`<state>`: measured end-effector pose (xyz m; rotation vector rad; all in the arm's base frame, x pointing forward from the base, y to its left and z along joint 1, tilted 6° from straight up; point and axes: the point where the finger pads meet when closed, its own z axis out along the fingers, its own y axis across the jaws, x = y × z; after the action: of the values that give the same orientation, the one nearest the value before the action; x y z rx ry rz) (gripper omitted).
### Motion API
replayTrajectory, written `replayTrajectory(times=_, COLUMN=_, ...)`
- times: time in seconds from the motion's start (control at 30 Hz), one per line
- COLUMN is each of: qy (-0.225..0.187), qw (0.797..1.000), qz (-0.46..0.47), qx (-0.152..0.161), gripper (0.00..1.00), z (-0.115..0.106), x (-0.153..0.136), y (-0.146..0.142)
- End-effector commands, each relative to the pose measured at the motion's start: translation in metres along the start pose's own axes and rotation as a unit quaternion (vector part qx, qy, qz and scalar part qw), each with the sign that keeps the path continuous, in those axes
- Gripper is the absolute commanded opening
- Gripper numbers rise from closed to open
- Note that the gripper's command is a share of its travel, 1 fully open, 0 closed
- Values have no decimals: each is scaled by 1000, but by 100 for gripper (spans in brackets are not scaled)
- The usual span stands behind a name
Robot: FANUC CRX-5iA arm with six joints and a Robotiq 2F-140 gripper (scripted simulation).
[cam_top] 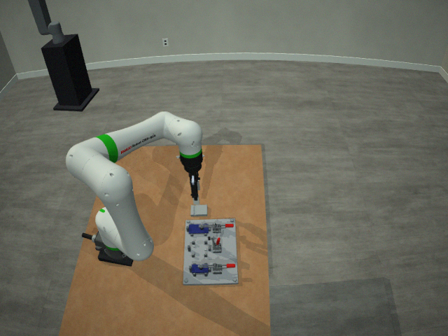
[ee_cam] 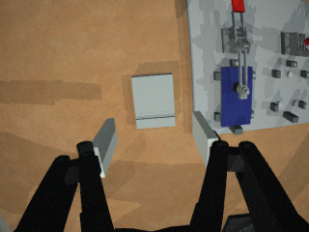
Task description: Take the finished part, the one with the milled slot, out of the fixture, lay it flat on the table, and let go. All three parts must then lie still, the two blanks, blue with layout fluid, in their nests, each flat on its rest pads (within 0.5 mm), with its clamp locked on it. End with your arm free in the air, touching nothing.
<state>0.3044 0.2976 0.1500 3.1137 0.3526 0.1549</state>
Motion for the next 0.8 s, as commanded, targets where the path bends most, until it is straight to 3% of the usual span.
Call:
replayTrajectory(times=0.0, qy=0, qw=1000, qz=0, qx=0, gripper=54, z=-5, x=0, y=0)
replayTrajectory(times=0.77, qy=0, qw=1000, qz=0, qx=0, gripper=54, z=-65, x=0, y=0)
